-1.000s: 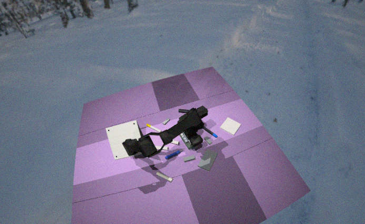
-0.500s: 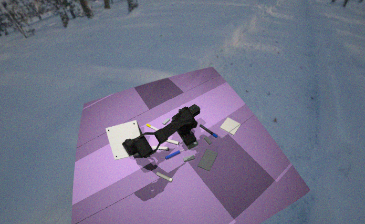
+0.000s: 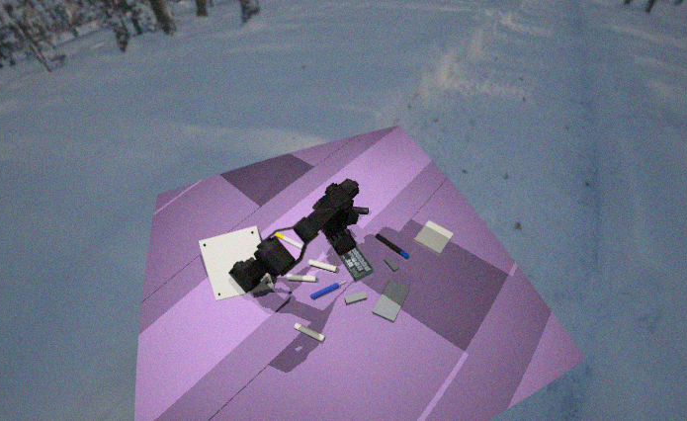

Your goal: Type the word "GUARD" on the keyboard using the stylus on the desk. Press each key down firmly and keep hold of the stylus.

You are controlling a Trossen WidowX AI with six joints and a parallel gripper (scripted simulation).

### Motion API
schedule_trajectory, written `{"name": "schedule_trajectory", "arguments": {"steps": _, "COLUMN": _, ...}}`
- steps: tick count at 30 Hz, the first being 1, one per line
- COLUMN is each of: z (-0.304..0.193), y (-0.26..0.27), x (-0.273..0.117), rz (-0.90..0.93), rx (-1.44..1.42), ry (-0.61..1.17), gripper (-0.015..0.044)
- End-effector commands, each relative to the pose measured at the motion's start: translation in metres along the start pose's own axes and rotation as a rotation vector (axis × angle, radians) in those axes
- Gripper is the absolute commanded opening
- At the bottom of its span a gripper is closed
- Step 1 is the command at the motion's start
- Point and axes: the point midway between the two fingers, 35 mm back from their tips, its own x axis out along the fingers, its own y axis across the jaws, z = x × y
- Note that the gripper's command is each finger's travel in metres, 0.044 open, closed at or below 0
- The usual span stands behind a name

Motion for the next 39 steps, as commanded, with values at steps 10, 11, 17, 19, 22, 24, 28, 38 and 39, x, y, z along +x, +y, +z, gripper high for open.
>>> {"name": "schedule_trajectory", "arguments": {"steps": 10, "z": 0.0, "y": 0.002, "x": -0.059, "rz": 0.006, "rx": 0.009, "ry": 0.002, "gripper": 0.0}}
{"name": "schedule_trajectory", "arguments": {"steps": 11, "z": 0.0, "y": 0.002, "x": -0.059, "rz": 0.006, "rx": 0.009, "ry": 0.002, "gripper": 0.0}}
{"name": "schedule_trajectory", "arguments": {"steps": 17, "z": 0.0, "y": 0.004, "x": -0.054, "rz": 0.002, "rx": 0.0, "ry": -0.009, "gripper": 0.0}}
{"name": "schedule_trajectory", "arguments": {"steps": 19, "z": 0.001, "y": 0.003, "x": -0.055, "rz": 0.003, "rx": 0.002, "ry": -0.008, "gripper": 0.0}}
{"name": "schedule_trajectory", "arguments": {"steps": 22, "z": 0.001, "y": 0.003, "x": -0.055, "rz": 0.003, "rx": 0.004, "ry": -0.007, "gripper": 0.0079}}
{"name": "schedule_trajectory", "arguments": {"steps": 24, "z": 0.001, "y": 0.003, "x": -0.055, "rz": 0.003, "rx": 0.004, "ry": -0.007, "gripper": 0.0079}}
{"name": "schedule_trajectory", "arguments": {"steps": 28, "z": 0.001, "y": 0.003, "x": -0.055, "rz": 0.003, "rx": 0.004, "ry": -0.007, "gripper": 0.0}}
{"name": "schedule_trajectory", "arguments": {"steps": 38, "z": 0.001, "y": 0.003, "x": -0.055, "rz": 0.003, "rx": 0.004, "ry": -0.007, "gripper": 0.0026}}
{"name": "schedule_trajectory", "arguments": {"steps": 39, "z": 0.001, "y": 0.003, "x": -0.055, "rz": 0.003, "rx": 0.004, "ry": -0.007, "gripper": 0.0053}}
